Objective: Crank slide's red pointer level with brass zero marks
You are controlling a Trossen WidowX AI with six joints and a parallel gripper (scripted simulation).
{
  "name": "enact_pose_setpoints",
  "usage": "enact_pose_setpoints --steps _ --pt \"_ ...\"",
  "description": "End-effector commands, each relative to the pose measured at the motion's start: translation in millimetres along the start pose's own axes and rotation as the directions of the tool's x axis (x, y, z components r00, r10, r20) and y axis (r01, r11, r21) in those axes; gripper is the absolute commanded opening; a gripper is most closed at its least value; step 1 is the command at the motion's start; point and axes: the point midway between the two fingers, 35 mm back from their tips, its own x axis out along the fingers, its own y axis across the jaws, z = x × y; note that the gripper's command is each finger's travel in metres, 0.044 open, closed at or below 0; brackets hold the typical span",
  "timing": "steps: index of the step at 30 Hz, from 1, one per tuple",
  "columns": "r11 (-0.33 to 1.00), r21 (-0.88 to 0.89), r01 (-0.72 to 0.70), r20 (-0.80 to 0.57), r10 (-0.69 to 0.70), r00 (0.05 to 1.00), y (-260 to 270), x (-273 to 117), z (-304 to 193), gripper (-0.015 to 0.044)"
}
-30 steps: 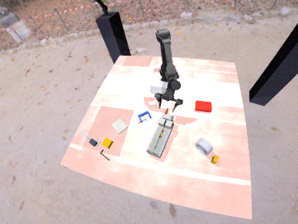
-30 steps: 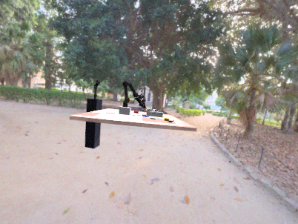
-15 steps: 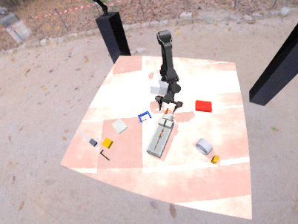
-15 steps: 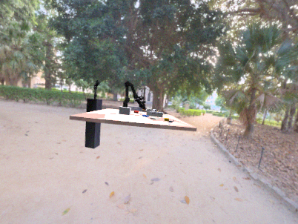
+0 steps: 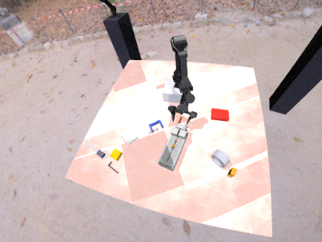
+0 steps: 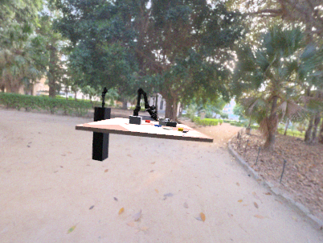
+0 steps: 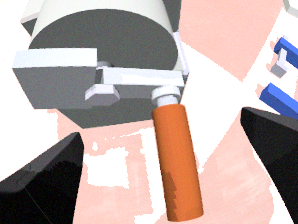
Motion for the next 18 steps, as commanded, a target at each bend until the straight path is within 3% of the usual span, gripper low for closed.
enact_pose_setpoints --steps 1,7,18 --pt "1.0 0.001 0.004 -0.001 -0.004 1.0 -1.6 3.0 -5.4 0.044" --pt "1.0 0.001 0.004 -0.002 -0.004 1.0 -2.4 6.7 -10.8 0.044" --pt "1.0 0.001 0.004 -0.002 -0.004 1.0 -2.4 6.7 -10.8 0.0151"
